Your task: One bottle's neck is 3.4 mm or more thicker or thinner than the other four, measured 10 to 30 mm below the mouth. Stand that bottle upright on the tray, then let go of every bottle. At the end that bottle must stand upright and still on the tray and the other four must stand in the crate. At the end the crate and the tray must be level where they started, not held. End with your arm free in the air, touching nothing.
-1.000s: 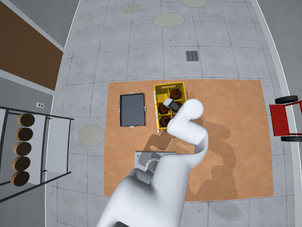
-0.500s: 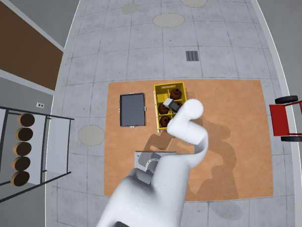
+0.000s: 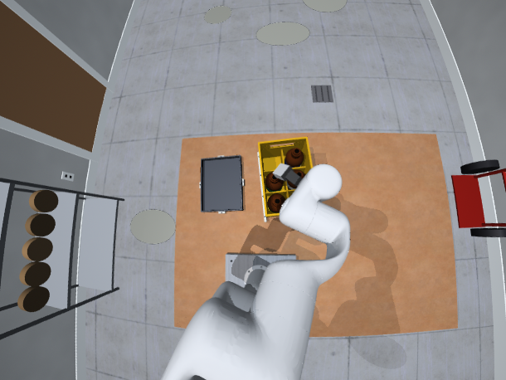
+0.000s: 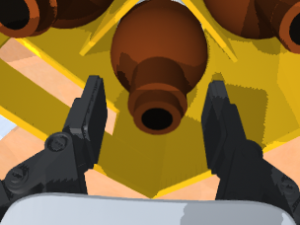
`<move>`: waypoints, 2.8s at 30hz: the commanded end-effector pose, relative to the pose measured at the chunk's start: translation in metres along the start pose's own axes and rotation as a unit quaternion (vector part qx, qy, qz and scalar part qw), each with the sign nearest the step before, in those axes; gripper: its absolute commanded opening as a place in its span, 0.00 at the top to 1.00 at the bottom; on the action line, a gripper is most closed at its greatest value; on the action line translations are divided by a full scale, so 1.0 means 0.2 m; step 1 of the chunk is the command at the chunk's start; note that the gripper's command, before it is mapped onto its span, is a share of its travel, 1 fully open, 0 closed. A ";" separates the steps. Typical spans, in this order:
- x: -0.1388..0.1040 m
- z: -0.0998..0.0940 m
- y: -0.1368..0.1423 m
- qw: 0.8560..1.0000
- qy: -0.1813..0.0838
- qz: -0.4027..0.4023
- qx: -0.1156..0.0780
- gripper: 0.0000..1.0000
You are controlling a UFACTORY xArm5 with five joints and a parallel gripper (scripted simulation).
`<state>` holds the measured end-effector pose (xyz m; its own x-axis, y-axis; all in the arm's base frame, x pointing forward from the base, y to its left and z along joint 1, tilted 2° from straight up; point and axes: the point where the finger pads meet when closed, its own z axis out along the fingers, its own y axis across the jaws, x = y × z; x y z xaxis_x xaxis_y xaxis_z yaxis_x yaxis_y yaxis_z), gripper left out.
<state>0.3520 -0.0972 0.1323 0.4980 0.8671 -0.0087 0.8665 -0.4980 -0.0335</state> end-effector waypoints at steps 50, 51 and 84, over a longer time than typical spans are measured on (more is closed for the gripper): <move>0.01 -0.39 0.00 1.000 0.000 0.000 -0.002 1.00; 0.01 -0.39 0.00 1.000 0.000 0.000 -0.002 1.00; 0.29 -0.38 -0.32 1.000 -0.003 0.000 -0.002 1.00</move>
<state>0.3297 -0.0223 0.2081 0.4929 0.8699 -0.0174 0.8692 -0.4932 -0.0362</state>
